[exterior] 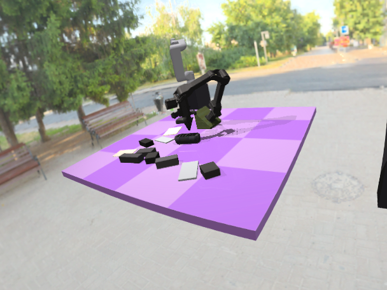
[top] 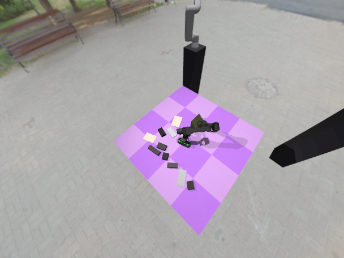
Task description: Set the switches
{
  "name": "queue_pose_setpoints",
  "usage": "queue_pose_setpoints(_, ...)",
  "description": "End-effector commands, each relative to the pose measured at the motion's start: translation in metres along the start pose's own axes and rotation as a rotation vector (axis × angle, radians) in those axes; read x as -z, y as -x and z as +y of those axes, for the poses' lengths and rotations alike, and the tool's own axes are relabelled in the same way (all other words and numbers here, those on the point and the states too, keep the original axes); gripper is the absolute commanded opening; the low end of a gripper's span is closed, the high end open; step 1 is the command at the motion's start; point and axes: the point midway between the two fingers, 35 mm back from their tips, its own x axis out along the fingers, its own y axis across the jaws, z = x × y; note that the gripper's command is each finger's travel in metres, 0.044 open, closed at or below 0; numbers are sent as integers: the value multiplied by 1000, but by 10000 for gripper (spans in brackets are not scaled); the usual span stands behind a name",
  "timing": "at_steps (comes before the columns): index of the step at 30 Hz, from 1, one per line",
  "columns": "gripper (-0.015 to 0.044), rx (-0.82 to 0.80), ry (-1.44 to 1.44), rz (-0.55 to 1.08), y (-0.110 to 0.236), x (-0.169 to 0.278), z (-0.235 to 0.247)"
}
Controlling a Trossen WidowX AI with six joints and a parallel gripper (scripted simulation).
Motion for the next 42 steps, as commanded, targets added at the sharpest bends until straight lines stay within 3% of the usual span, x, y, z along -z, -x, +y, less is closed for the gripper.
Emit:
queue_pose_setpoints(1,53,0,0,-1,8,0,0)
queue_pose_setpoints(5,157,1,0,-1,48,0,0)
queue_pose_setpoints(9,263,1,0,-1,50,0,0)
queue_pose_setpoints(19,0,1,0,-1,50,0,0)
queue_pose_setpoints(29,0,1,0,-1,50,0,0)
queue_pose_setpoints(42,341,-2,-3,0,50,0,0)
